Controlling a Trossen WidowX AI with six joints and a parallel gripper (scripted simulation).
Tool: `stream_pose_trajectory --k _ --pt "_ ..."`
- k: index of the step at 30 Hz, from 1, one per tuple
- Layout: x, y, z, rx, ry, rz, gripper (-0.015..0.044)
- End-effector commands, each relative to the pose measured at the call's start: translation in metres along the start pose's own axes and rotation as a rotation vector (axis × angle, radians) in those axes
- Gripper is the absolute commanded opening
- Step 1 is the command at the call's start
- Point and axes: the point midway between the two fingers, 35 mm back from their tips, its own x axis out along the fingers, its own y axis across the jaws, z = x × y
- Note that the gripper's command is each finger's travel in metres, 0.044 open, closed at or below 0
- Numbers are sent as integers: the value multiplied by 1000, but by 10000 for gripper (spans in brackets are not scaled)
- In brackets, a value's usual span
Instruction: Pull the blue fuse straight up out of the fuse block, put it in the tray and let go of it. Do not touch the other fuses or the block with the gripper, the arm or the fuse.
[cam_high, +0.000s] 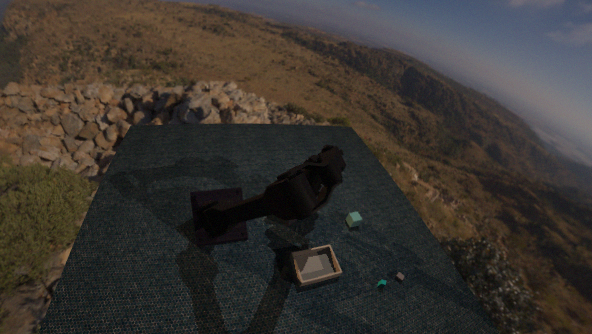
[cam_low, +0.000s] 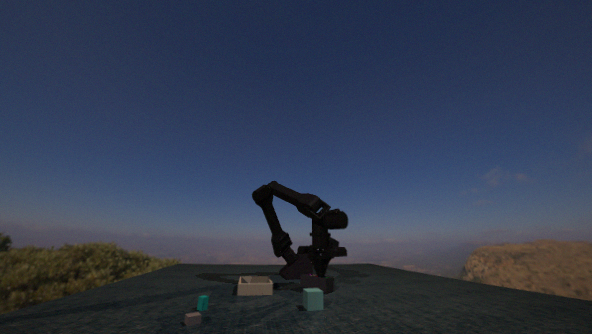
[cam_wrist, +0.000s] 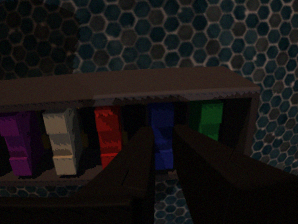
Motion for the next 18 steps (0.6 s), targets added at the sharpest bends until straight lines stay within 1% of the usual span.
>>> stream_pose_trajectory --k 1,3,18 --pt "0 0 0 0 0 0 7" --pt "0 0 0 0 0 0 0" --pt "-6 0 0 -1 0 0 0"
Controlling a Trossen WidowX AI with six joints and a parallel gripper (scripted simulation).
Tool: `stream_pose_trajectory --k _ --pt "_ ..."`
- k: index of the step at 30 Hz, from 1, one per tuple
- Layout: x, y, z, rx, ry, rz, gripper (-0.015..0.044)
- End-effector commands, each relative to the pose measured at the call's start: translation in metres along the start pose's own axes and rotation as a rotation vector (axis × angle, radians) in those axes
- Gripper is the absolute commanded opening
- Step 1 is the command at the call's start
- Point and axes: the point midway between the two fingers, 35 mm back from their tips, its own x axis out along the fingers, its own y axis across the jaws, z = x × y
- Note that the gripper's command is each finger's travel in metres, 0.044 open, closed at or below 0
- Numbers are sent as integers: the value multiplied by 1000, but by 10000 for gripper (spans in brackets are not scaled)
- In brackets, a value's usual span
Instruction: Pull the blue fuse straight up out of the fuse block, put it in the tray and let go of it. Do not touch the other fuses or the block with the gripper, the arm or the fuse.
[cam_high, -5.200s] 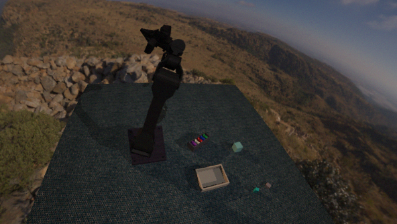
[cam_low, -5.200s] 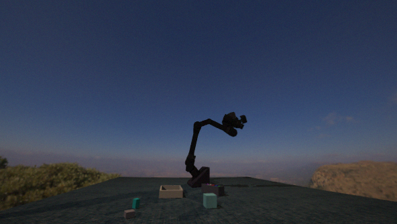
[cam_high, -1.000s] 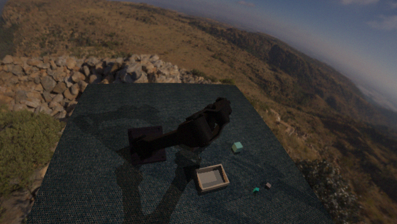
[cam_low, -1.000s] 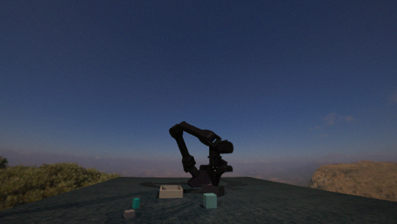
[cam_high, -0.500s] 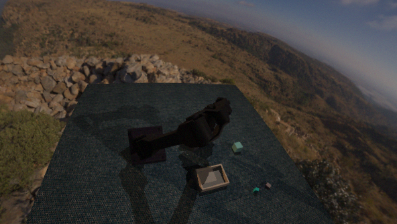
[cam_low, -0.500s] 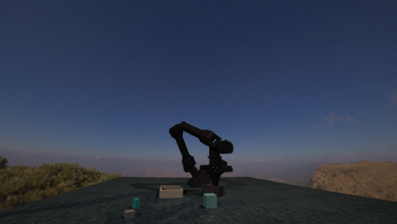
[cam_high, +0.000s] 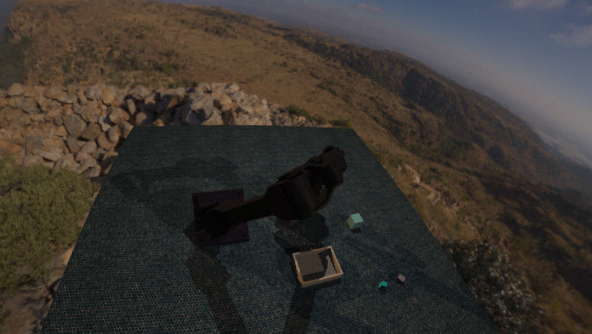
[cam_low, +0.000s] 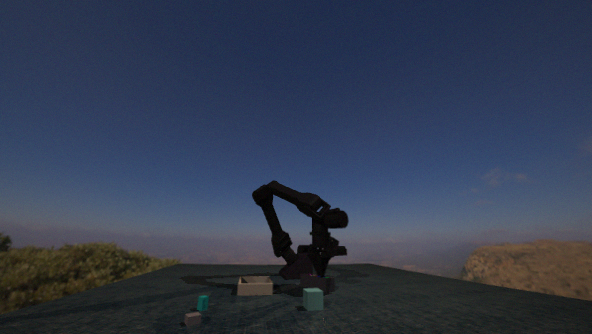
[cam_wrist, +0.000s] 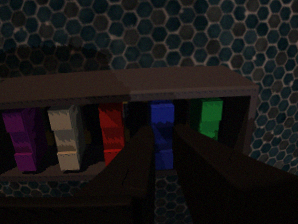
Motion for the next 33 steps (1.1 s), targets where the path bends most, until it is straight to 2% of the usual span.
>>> stream_pose_trajectory --k 1,33 --pt "-3 -1 0 4 -2 -3 0" --pt "-19 -1 0 2 -2 -3 0"
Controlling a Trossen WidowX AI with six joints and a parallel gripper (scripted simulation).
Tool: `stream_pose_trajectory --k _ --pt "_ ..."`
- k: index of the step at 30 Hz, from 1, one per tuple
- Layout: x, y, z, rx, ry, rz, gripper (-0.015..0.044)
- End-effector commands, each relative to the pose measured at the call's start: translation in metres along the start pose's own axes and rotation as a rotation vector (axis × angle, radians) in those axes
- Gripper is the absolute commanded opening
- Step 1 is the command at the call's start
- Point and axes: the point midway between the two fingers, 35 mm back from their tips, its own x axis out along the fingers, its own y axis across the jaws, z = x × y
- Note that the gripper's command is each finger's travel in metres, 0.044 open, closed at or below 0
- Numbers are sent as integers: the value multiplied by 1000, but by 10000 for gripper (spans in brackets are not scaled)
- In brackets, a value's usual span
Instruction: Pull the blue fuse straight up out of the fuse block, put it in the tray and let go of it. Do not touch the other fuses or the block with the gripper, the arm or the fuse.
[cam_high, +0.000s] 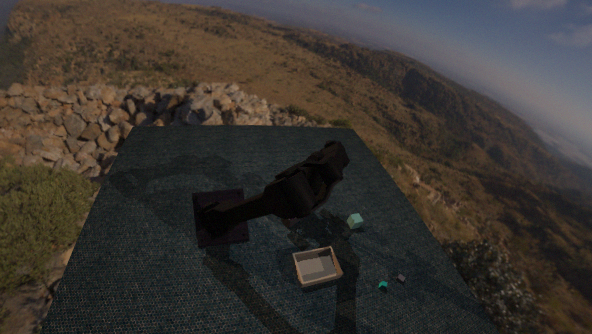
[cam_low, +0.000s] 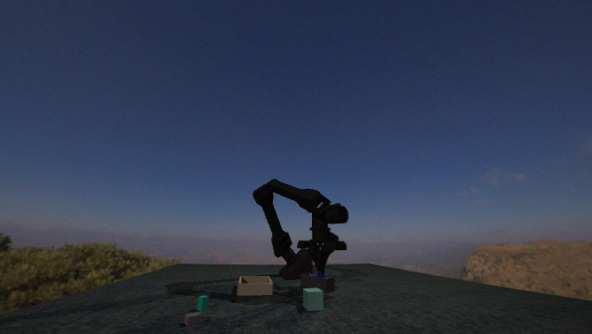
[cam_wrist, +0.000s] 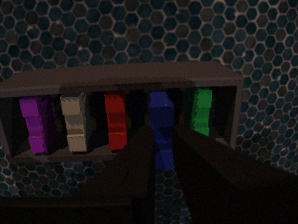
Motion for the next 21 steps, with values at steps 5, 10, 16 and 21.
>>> stream_pose_trajectory --k 5,10,16,21 --pt "-6 -2 0 6 -3 -6 0" --pt "-8 -2 0 5 -3 -6 0" --pt "-11 -2 0 5 -2 -6 0" --pt "-14 -1 0 5 -2 -6 0"
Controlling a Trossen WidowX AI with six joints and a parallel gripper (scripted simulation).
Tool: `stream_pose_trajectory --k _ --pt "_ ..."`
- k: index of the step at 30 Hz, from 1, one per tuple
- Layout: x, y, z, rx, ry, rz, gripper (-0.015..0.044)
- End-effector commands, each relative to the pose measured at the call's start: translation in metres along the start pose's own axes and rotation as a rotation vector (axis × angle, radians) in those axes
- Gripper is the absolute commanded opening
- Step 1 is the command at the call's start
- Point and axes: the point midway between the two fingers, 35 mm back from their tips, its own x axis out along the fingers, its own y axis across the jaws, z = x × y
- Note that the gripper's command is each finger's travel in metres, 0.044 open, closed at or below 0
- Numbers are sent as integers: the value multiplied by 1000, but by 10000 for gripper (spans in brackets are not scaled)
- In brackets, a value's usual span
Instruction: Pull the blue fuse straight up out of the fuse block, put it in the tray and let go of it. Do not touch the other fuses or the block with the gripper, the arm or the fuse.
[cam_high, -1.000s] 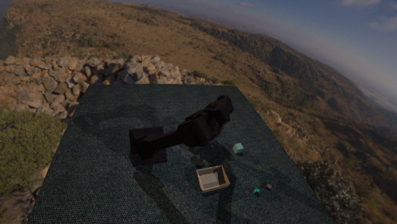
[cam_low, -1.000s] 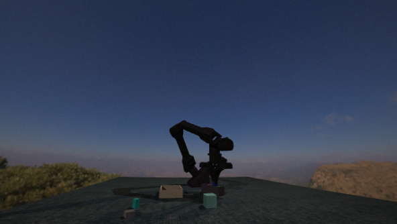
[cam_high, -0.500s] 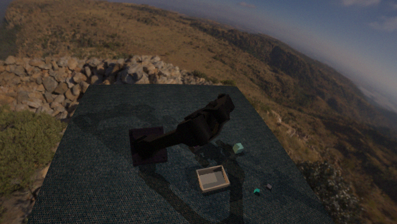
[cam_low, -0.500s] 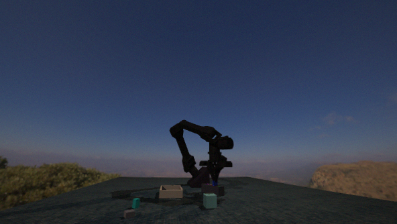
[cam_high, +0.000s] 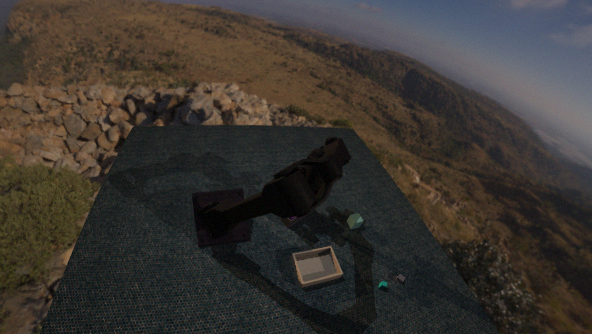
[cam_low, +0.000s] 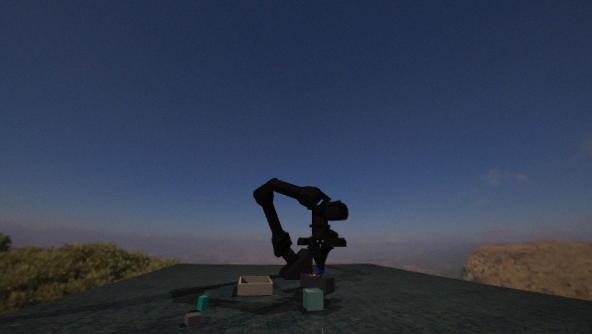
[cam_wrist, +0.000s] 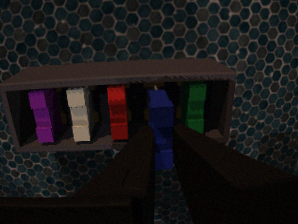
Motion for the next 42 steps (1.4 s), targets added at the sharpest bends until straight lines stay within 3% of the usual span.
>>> stream_pose_trajectory --k 1,33,42 --pt "-4 -2 0 6 -3 -6 0" --pt "-31 -1 -1 5 -4 -6 0" --pt "-32 19 -59 1 -19 -14 0"
